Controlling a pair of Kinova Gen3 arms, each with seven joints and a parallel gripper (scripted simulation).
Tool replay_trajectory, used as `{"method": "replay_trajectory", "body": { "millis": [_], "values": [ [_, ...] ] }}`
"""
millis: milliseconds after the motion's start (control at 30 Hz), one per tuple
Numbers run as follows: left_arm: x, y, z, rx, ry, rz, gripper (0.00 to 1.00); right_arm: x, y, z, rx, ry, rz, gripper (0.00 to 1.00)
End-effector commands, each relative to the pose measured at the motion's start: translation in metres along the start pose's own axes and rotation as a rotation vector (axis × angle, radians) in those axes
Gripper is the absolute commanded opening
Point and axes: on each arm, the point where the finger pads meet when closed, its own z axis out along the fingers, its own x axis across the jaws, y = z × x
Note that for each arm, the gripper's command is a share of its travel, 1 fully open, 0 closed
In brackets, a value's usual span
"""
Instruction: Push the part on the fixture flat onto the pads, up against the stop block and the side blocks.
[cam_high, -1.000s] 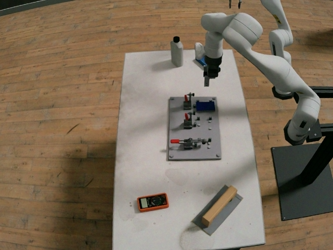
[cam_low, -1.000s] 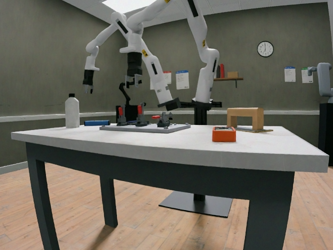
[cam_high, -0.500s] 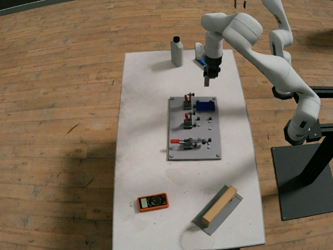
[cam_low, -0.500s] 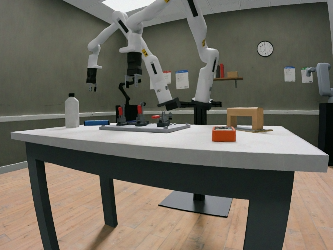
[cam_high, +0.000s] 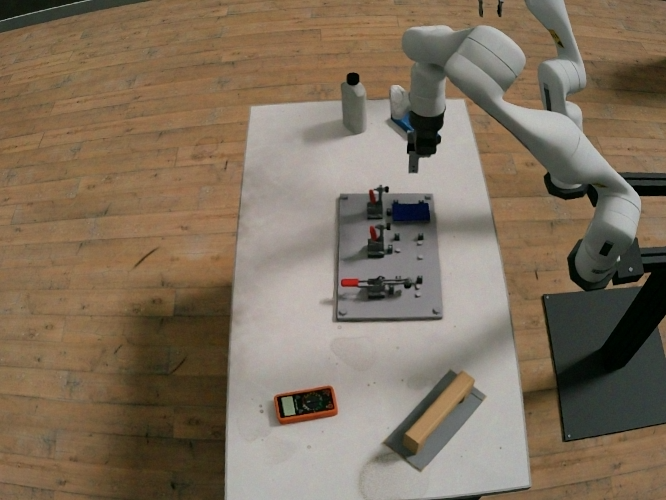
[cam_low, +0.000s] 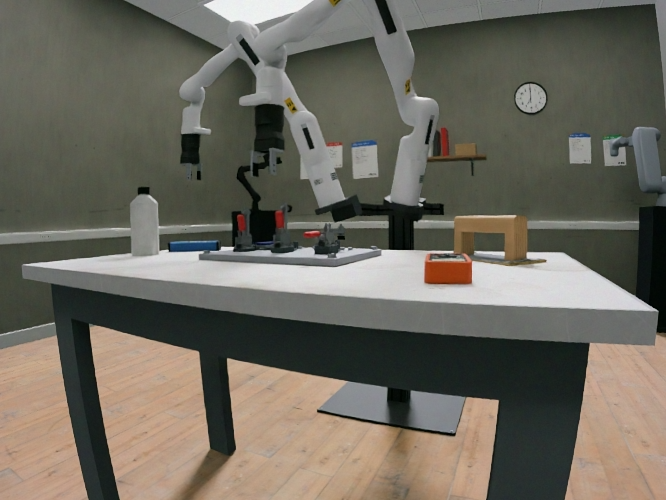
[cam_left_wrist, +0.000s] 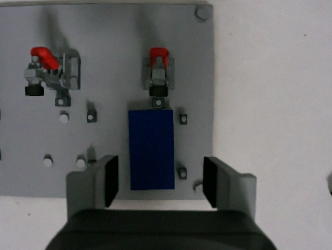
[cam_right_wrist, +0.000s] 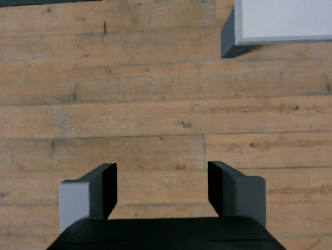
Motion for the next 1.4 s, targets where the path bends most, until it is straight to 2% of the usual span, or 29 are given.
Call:
{"method": "replay_trajectory", "body": {
  "millis": [0,900,1367],
  "values": [
    [0.005,-0.002,-0.003,0.01,0.014,0.012,1.0,-0.017,-0.008,-0.008,0.016,-0.022,-0.011,1.0],
    [0.006,-0.002,-0.004,0.009,0.015,0.009,1.0,-0.065,-0.041,-0.034,0.085,-0.092,-0.018,1.0],
    [0.006,-0.002,-0.004,0.008,0.015,0.007,1.0,-0.07,-0.045,-0.037,0.092,-0.099,-0.019,1.0]
  ]
}}
